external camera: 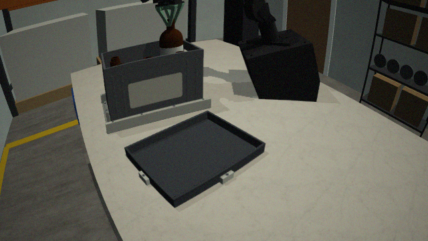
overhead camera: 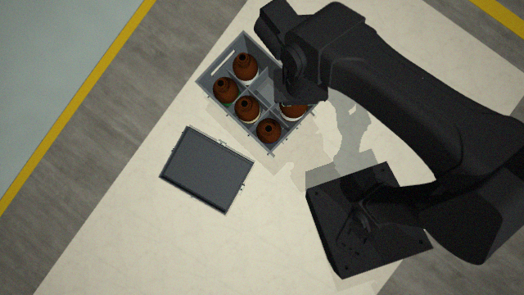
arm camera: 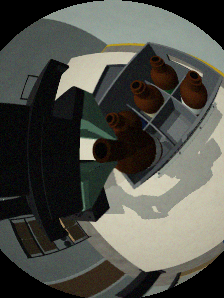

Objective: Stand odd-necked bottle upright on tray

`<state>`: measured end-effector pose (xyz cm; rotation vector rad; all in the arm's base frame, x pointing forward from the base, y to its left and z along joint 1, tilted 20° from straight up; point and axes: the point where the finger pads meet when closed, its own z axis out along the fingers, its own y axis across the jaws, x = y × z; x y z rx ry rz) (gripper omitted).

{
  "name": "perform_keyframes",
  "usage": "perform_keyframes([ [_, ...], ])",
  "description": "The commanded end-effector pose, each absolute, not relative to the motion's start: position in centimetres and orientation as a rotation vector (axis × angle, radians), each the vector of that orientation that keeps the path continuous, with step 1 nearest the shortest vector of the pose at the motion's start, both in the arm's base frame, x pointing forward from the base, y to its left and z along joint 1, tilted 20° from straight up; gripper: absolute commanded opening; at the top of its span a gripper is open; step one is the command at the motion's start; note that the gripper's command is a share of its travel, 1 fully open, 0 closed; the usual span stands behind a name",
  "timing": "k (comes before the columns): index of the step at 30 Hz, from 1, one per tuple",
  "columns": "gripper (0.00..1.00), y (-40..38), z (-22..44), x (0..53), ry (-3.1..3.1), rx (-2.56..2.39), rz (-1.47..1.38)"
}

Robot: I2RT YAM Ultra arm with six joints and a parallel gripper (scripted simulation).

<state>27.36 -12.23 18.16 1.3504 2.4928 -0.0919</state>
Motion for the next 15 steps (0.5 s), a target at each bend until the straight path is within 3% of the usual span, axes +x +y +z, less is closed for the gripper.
perform_keyframes([
  [1, 0.0, -12.1, 21.5, 27.4, 2.419, 1.312, -0.087],
  [15, 0.0, -11.8, 22.9, 27.1, 2.419, 1.312, -0.087],
])
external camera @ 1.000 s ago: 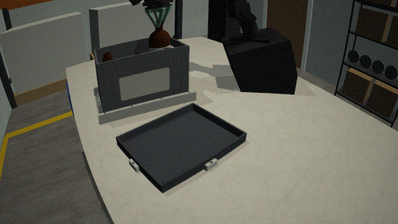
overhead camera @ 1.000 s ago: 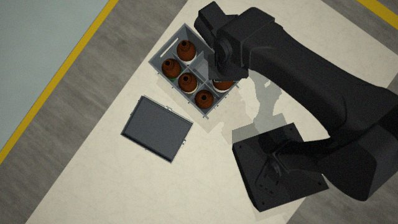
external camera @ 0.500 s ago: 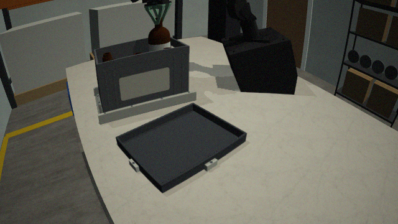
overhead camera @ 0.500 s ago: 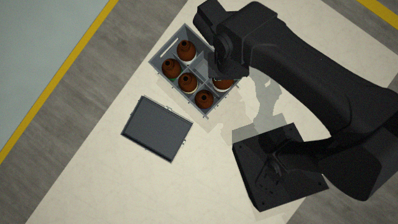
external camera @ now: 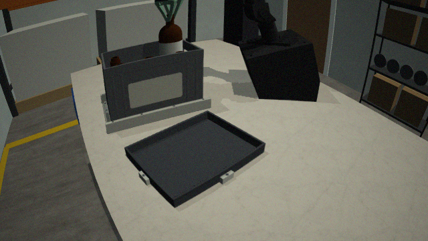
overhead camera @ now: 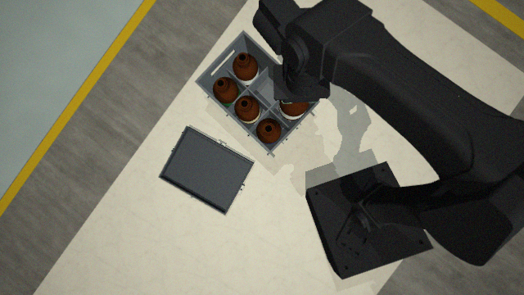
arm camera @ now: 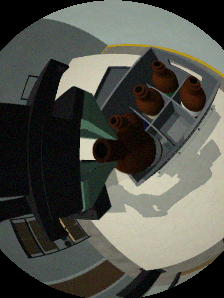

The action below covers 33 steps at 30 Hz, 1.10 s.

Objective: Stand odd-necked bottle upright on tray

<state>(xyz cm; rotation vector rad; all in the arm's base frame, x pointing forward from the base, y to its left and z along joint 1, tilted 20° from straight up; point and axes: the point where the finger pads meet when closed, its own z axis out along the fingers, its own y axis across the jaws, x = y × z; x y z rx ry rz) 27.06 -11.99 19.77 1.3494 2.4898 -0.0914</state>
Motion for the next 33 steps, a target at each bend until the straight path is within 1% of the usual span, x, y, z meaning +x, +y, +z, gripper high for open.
perform_keyframes([
  [1, 0.0, -11.8, 22.98, 27.04, 2.419, 1.312, -0.087],
  [33, 0.0, -11.66, 23.96, 26.89, 2.415, 1.309, -0.086],
])
